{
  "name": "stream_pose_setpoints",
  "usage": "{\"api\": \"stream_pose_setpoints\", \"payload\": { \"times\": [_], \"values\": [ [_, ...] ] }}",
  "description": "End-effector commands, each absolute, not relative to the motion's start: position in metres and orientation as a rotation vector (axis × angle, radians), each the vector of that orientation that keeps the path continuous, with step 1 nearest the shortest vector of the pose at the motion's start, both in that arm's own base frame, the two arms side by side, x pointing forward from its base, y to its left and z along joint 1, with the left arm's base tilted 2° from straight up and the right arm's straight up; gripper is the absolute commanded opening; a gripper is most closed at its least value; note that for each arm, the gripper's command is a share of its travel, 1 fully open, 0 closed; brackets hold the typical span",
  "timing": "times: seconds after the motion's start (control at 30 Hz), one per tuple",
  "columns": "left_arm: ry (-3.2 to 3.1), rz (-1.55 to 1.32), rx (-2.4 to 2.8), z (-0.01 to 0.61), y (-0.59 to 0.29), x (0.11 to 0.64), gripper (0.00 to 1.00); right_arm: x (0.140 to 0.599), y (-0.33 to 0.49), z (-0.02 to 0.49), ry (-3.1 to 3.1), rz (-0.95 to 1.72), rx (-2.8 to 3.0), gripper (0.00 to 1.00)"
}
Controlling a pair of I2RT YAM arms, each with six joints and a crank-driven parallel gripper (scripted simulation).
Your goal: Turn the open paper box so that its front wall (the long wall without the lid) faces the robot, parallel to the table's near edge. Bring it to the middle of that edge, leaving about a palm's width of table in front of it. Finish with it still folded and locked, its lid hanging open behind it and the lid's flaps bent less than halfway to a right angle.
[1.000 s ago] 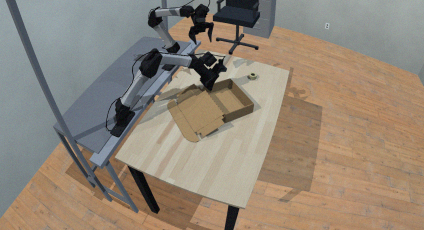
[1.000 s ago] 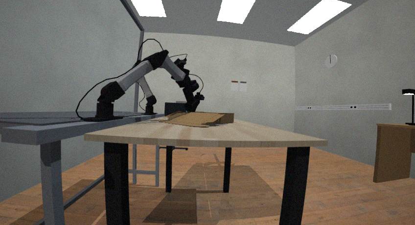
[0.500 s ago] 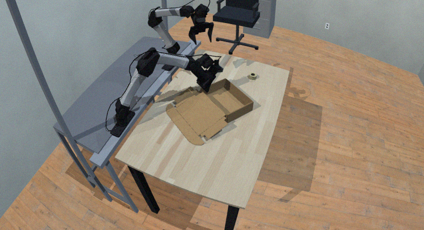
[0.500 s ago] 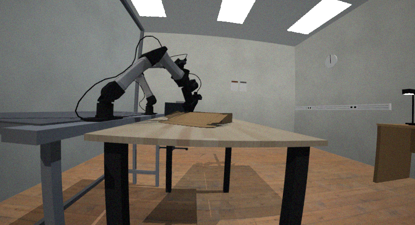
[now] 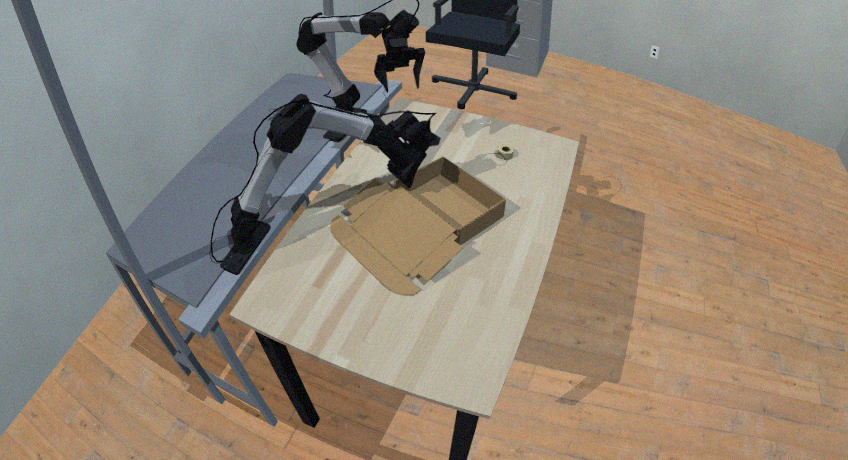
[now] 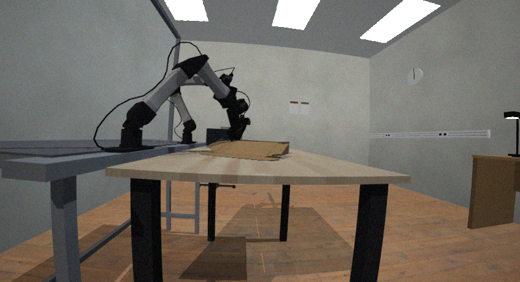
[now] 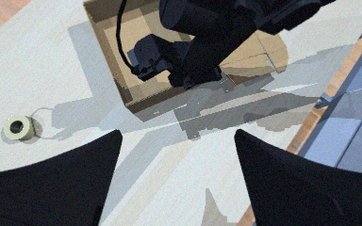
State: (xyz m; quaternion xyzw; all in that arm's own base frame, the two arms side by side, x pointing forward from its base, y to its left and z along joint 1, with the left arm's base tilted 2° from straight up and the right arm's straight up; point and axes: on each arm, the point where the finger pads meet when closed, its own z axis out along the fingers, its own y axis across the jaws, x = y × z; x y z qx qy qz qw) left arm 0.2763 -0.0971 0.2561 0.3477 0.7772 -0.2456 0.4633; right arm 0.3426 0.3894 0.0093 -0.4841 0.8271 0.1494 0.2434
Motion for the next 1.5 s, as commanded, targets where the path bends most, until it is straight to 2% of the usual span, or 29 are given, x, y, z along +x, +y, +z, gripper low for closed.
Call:
{"api": "stream_pose_setpoints", "payload": {
  "times": [0.0, 1.47],
  "values": [
    [1.888, -0.65, 0.892, 0.252, -0.107, 0.274, 1.0, 0.348, 0.384, 0.034, 2.176, 0.426, -1.354, 0.0],
    [1.865, -0.645, 0.905, 0.264, -0.111, 0.276, 1.0, 0.329, 0.323, 0.03, 1.972, 0.525, -1.735, 0.0]
  ]
}}
